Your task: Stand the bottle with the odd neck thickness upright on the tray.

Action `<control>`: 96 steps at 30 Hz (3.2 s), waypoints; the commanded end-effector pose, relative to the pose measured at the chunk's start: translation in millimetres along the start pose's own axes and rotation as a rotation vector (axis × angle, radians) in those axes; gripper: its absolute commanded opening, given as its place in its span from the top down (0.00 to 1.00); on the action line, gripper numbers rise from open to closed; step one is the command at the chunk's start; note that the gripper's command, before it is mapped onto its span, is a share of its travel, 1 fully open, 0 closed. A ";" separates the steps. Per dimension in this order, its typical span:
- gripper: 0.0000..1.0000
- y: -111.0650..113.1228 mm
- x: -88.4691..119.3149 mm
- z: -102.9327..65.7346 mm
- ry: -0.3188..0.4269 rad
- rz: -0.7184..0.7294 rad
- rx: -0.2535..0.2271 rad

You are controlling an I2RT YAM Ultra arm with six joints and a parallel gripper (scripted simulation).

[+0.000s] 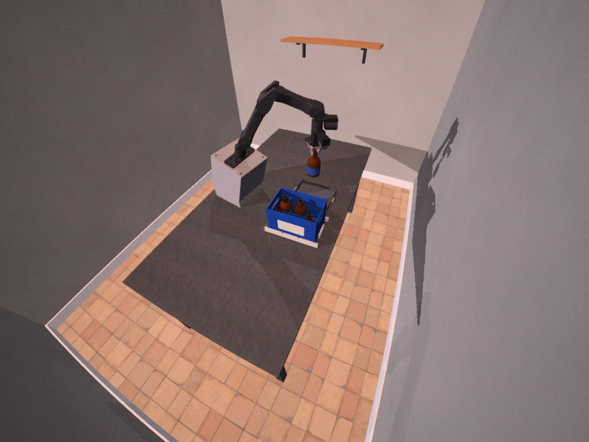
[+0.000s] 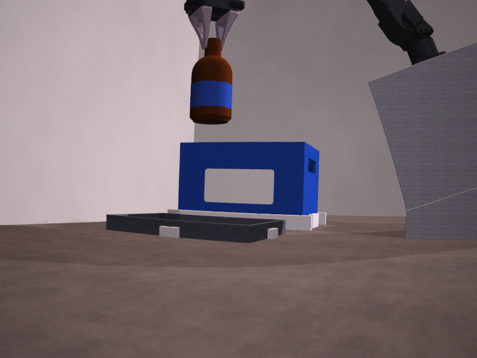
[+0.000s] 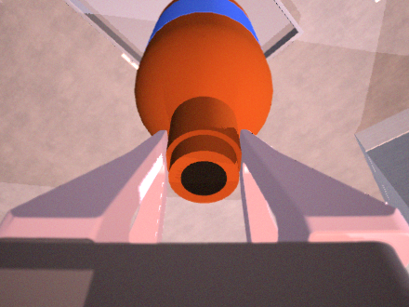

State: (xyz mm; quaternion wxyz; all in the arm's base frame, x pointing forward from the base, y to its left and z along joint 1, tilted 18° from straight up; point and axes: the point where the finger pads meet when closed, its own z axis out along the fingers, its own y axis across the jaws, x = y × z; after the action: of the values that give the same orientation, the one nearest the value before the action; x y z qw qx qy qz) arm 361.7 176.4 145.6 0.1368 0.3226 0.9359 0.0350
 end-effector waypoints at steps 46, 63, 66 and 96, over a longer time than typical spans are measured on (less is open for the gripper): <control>1.00 28.2 16.4 -21.3 -0.030 0.003 -0.041; 1.00 28.4 17.1 -19.4 -0.029 0.001 -0.036; 1.00 28.4 17.1 -19.4 -0.029 0.001 -0.036; 1.00 28.4 17.1 -19.4 -0.029 0.001 -0.036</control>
State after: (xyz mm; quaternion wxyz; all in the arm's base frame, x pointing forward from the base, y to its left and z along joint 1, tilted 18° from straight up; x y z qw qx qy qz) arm 359.3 202.6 147.1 0.1401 0.3266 0.9340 0.0367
